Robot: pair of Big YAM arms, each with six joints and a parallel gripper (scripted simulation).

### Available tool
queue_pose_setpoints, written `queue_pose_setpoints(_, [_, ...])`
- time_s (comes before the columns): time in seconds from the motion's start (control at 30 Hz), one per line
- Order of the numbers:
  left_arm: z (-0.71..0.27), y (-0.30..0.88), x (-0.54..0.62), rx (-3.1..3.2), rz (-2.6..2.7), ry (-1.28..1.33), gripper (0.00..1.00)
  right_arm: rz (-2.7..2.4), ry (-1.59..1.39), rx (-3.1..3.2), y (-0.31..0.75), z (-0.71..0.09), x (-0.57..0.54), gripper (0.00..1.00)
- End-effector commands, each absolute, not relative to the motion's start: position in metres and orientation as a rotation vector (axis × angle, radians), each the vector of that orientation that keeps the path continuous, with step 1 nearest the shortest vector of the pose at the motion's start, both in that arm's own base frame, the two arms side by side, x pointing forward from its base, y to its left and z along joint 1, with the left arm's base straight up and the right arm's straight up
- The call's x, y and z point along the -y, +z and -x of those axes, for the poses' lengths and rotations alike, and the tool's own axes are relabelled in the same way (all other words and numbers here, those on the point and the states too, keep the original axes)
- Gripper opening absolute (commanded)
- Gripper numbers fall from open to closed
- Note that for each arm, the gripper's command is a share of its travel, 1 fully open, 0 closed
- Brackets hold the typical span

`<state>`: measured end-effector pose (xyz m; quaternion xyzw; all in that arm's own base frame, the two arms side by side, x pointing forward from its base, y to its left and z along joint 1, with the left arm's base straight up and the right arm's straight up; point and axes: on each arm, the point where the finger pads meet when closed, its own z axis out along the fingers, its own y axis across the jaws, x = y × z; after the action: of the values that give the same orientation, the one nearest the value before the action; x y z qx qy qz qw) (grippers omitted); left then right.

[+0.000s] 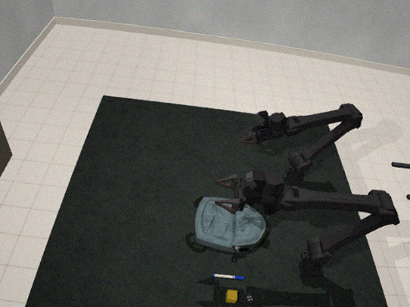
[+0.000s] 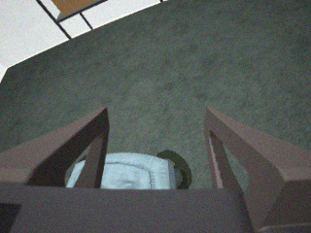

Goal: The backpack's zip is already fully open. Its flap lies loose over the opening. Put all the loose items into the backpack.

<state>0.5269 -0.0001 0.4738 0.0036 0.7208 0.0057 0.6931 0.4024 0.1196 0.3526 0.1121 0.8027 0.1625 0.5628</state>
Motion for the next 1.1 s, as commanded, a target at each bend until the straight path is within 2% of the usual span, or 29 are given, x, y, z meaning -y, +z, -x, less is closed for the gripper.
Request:
queue_pose_setpoints(0.0, [-0.524, 0.509, 0.0, -1.545, -0.004, 0.008, 0.9, -0.406, 0.539, -1.91, 0.344, -0.375, -0.146, 0.59])
queue_pose_setpoints(1.07, [-0.524, 0.509, 0.0, -1.545, -0.004, 0.008, 0.9, -1.011, 1.301, -2.166, 0.154, -0.186, -0.341, 0.59])
